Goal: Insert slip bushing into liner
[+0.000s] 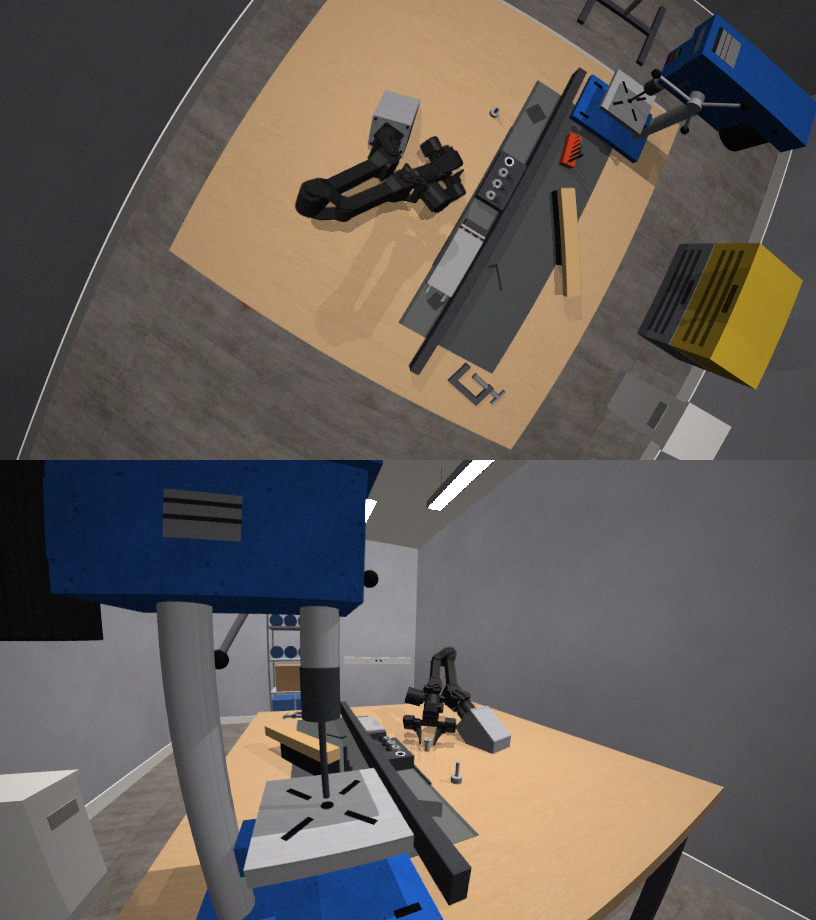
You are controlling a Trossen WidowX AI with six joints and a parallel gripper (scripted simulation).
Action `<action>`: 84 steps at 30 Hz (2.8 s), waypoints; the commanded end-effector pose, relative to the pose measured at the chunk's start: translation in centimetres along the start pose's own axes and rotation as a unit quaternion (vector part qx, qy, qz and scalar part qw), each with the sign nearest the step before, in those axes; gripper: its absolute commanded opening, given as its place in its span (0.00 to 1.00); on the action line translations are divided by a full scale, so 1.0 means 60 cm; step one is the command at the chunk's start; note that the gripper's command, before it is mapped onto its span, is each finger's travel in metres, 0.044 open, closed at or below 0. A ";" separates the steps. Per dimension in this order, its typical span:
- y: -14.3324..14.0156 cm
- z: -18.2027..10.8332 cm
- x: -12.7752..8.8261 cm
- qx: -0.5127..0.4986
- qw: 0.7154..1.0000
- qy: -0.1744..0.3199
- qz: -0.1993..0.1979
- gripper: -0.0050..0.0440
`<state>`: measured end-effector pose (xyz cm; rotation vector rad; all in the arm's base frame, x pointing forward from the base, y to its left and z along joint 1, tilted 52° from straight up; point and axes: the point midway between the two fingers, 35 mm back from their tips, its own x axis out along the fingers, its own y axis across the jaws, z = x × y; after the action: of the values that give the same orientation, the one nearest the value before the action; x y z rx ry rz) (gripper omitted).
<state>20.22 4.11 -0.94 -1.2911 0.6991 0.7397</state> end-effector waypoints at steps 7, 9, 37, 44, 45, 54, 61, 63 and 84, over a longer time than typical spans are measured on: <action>-0.004 0.002 -0.001 0.000 1.000 -0.001 -0.004 0.58; -0.004 0.002 -0.001 0.000 1.000 -0.001 -0.004 0.58; -0.011 0.193 -0.138 0.007 1.000 0.000 0.008 0.58; -0.007 0.216 -0.174 0.005 1.000 -0.007 -0.004 0.58; -0.007 0.216 -0.174 0.005 1.000 -0.007 -0.004 0.58; -0.004 0.212 -0.162 0.017 0.998 0.053 0.015 0.58; -0.003 0.201 -0.141 0.026 0.977 0.209 0.029 0.58; -0.004 0.202 -0.136 0.028 0.969 0.244 0.027 0.58; 0.000 0.194 -0.108 0.000 0.905 0.425 0.000 0.58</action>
<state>16.74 14.77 5.70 -1.6140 1.3901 0.1456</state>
